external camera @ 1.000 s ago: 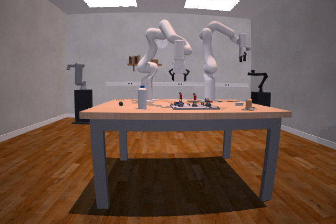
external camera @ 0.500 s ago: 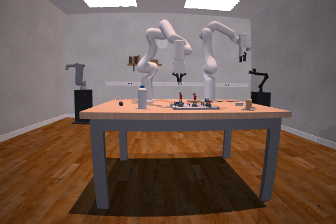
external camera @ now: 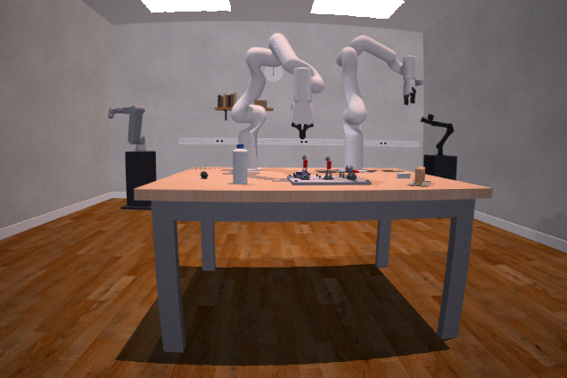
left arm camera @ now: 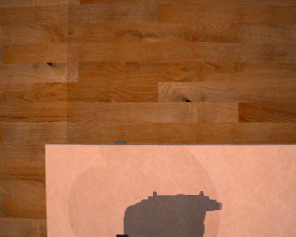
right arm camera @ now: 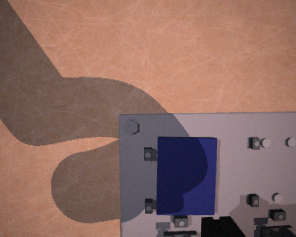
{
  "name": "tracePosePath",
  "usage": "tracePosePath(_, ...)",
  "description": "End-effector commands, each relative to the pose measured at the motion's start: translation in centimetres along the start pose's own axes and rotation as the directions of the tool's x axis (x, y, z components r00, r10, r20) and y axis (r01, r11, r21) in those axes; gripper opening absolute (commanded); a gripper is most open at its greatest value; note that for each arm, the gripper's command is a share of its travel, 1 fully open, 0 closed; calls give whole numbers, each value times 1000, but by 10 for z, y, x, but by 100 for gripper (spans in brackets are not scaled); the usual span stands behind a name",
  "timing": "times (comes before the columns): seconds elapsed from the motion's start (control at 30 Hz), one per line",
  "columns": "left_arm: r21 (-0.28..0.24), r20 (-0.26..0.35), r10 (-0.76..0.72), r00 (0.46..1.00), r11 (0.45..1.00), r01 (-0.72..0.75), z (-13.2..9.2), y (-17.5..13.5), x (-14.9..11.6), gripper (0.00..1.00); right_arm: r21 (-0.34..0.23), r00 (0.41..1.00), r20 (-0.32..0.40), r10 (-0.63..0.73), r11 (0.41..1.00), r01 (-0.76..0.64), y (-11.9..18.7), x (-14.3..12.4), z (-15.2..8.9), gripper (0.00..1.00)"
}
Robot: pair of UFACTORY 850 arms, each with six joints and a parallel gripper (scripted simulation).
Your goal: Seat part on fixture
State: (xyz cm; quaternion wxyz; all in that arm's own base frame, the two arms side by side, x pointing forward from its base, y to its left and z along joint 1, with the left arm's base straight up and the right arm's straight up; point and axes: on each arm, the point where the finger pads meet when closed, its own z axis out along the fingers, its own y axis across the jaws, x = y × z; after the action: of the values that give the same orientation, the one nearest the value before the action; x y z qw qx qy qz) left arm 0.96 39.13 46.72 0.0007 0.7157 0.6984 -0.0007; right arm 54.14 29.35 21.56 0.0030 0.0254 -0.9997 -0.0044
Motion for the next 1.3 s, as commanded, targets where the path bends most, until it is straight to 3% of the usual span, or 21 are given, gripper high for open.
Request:
tracePosePath(0.0, 0, -2, 0, 1000, 1000, 0, -1, 0, 0, 100, -1, 1000, 2, 0, 1000, 0, 0, -1, -1, 0)
tracePosePath(0.57, 0, -2, 0, 1000, 1000, 0, -1, 0, 0, 100, -1, 1000, 2, 0, 1000, 0, 0, -1, -1, 0)
tracePosePath(0.6, 0, -2, 0, 1000, 1000, 0, -1, 0, 0, 100, -1, 1000, 2, 0, 1000, 0, 0, -1, -1, 100)
tracePosePath(1.27, 0, -2, 0, 1000, 1000, 0, -1, 0, 0, 100, -1, 1000, 2, 0, 1000, 0, 0, -1, -1, 100)
